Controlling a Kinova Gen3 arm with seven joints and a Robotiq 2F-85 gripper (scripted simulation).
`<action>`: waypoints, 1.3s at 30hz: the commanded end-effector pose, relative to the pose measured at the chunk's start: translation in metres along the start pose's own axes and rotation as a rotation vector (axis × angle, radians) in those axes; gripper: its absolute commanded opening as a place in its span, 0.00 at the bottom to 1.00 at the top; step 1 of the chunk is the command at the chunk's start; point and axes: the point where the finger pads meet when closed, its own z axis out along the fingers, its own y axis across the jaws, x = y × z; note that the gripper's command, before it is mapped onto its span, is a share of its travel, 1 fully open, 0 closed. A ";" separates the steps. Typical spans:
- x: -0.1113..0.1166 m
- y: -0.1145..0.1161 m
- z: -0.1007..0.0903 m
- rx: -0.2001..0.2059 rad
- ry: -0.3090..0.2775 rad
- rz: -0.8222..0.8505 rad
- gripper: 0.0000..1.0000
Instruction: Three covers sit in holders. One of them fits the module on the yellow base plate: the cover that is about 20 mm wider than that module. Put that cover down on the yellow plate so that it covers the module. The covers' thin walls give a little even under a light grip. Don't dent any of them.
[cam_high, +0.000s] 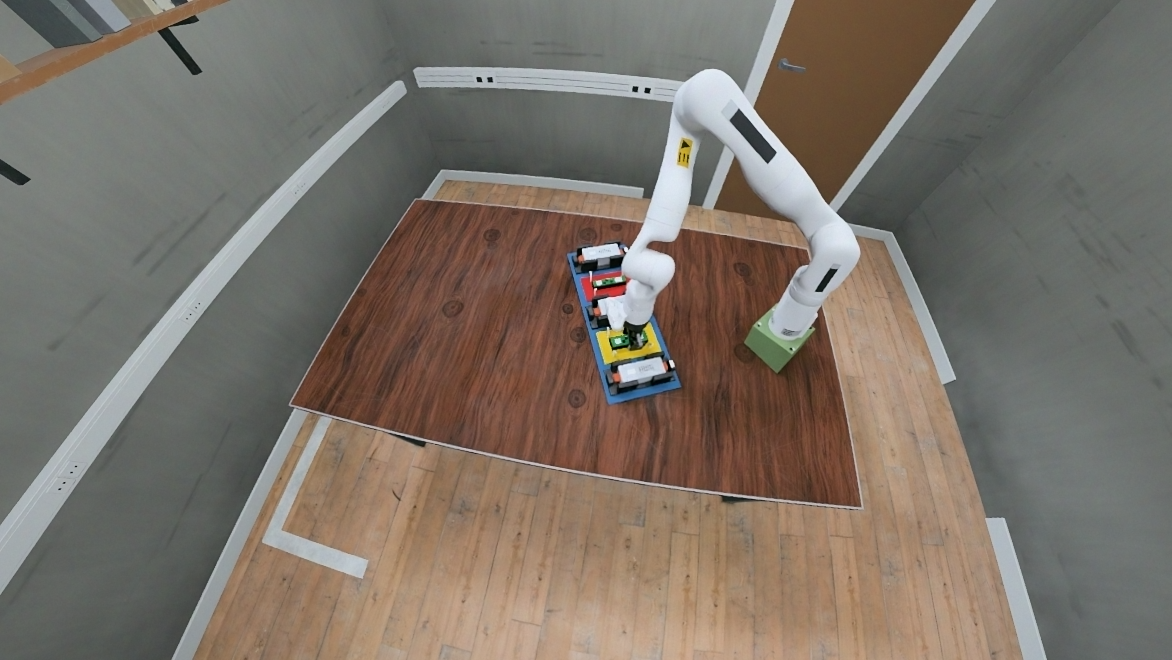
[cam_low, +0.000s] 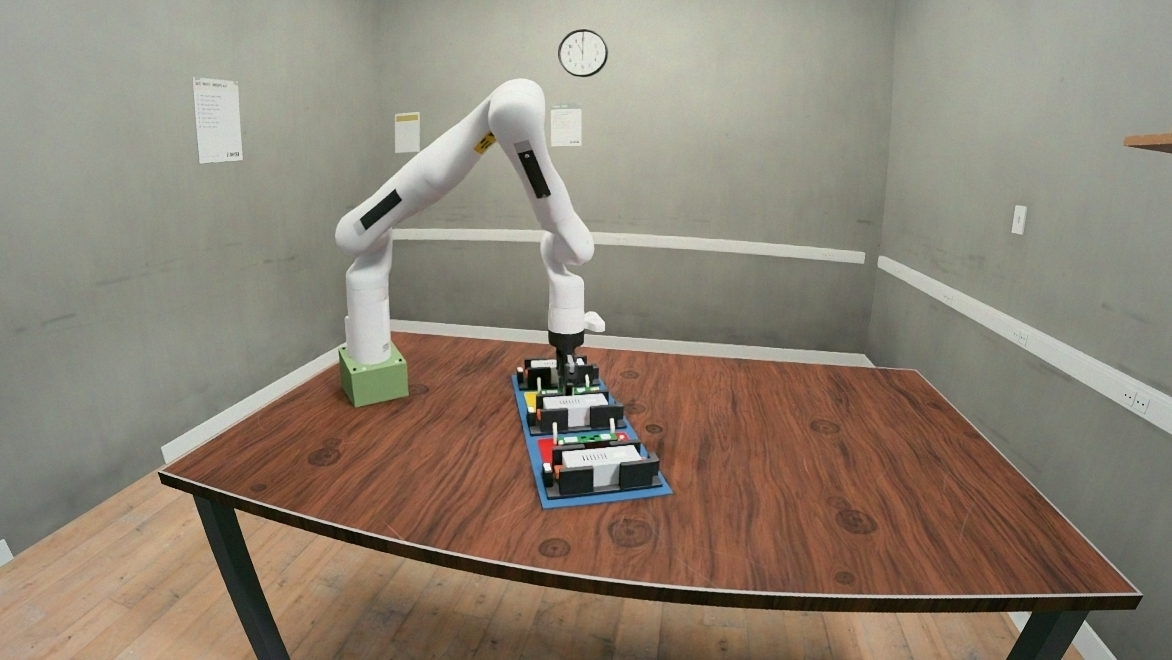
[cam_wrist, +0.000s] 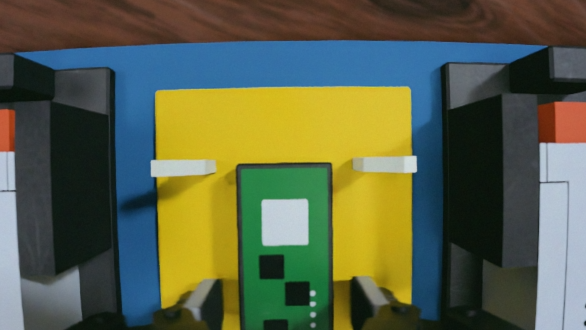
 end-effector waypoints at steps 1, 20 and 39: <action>0.001 0.000 -0.001 0.000 0.002 0.000 0.55; 0.001 0.000 -0.001 0.000 0.002 0.000 0.55; 0.001 0.000 -0.001 0.000 0.002 0.000 0.00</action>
